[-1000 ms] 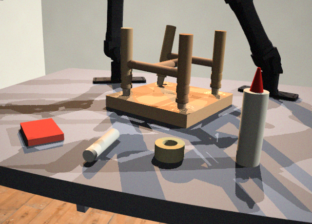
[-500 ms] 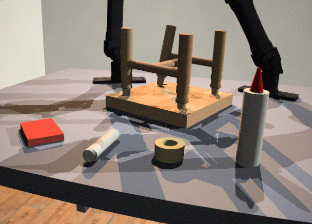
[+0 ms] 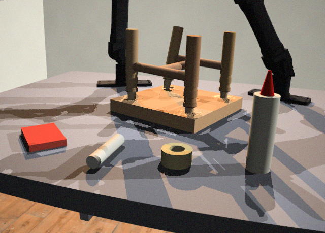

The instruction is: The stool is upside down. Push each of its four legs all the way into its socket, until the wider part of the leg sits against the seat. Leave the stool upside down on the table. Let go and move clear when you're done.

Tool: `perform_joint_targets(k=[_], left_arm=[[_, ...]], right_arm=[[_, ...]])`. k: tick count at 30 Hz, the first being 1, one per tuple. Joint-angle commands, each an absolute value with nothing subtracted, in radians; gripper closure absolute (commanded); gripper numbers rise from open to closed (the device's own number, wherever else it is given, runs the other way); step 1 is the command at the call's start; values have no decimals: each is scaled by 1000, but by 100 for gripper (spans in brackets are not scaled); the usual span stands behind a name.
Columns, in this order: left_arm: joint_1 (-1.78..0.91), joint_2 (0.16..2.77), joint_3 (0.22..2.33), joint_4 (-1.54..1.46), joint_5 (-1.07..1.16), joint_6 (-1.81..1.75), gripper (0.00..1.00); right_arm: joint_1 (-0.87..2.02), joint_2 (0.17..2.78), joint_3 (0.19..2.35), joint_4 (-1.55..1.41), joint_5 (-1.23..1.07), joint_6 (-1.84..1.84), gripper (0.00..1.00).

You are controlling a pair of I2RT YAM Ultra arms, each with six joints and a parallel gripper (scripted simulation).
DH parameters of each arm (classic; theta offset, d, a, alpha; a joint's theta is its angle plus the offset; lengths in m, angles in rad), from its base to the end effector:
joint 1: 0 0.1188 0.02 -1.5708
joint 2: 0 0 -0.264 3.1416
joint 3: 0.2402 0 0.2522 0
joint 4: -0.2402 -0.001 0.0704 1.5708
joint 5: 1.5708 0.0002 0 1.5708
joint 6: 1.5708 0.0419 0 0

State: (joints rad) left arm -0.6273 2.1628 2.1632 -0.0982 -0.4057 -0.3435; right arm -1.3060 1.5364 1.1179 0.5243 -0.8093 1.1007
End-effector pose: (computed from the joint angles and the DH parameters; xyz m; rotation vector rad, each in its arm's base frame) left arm 0.4318 -0.2914 0.3871 -0.0711 1.6744 -0.3972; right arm 0.1239 -0.3372 0.3482 1.0409 1.0975 0.4262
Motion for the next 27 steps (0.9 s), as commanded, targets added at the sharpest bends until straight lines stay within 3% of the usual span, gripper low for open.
perform_joint_targets(k=[1,5,6,27], left_arm=[[-627,2138,2178,-90,-407,-341,31],[-627,2138,2178,-90,-407,-341,31],[-627,2138,2178,-90,-407,-341,31],[-627,2138,2178,-90,-407,-341,31]], right_arm=[[-1306,1528,1127,519,-809,1096,0],[-1306,1528,1127,519,-809,1096,0],[-1306,1528,1127,519,-809,1096,31],[-1306,1528,1127,519,-809,1096,31]])
